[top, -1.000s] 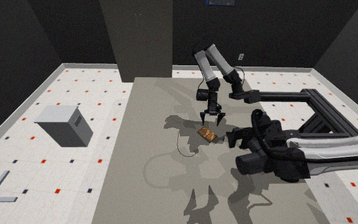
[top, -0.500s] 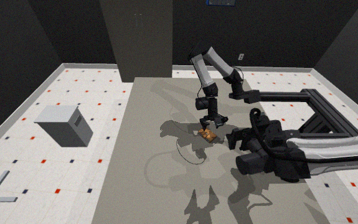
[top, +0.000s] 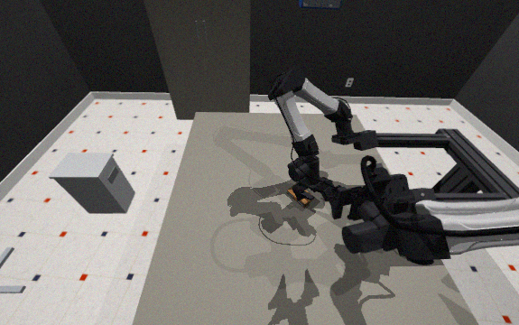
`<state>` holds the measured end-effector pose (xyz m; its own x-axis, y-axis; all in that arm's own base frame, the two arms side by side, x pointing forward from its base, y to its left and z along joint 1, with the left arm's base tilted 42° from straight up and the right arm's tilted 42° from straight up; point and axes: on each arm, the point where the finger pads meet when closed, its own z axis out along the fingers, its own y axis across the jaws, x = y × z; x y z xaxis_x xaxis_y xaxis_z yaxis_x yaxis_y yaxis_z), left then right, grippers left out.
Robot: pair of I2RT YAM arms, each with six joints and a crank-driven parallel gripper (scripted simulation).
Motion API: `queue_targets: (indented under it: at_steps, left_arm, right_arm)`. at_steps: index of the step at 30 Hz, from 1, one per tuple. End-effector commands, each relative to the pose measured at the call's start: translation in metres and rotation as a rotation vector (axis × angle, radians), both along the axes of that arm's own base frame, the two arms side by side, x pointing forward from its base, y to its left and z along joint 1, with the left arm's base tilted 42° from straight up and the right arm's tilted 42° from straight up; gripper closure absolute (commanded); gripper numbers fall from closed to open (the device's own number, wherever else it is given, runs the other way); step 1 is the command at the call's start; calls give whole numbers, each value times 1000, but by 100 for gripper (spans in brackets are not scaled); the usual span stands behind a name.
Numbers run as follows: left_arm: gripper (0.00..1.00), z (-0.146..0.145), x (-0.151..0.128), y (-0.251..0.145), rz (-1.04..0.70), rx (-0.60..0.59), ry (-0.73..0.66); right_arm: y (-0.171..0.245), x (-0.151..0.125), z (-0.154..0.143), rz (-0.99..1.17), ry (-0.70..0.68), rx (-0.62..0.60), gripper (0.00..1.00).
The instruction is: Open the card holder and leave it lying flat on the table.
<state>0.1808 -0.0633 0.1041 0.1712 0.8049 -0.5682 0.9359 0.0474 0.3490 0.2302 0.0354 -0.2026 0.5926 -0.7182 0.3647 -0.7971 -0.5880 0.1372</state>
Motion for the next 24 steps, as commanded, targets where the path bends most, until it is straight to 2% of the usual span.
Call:
queue_targets:
  at_steps: [1, 22, 23, 24]
  left_arm:
    - [0, 2, -2, 2, -12, 30, -14]
    - [0, 0, -2, 7, -7, 57, -8]
    - [0, 0, -2, 7, -7, 57, -8]
    - [0, 0, -2, 7, -7, 57, -8]
  right_arm:
    - [-2, -1, -3, 42, 25, -60, 0]
    - [-17, 8, -29, 25, 16, -56, 0]
    - [-17, 7, -29, 25, 17, -57, 9]
    - [-17, 7, -29, 25, 17, -57, 9]
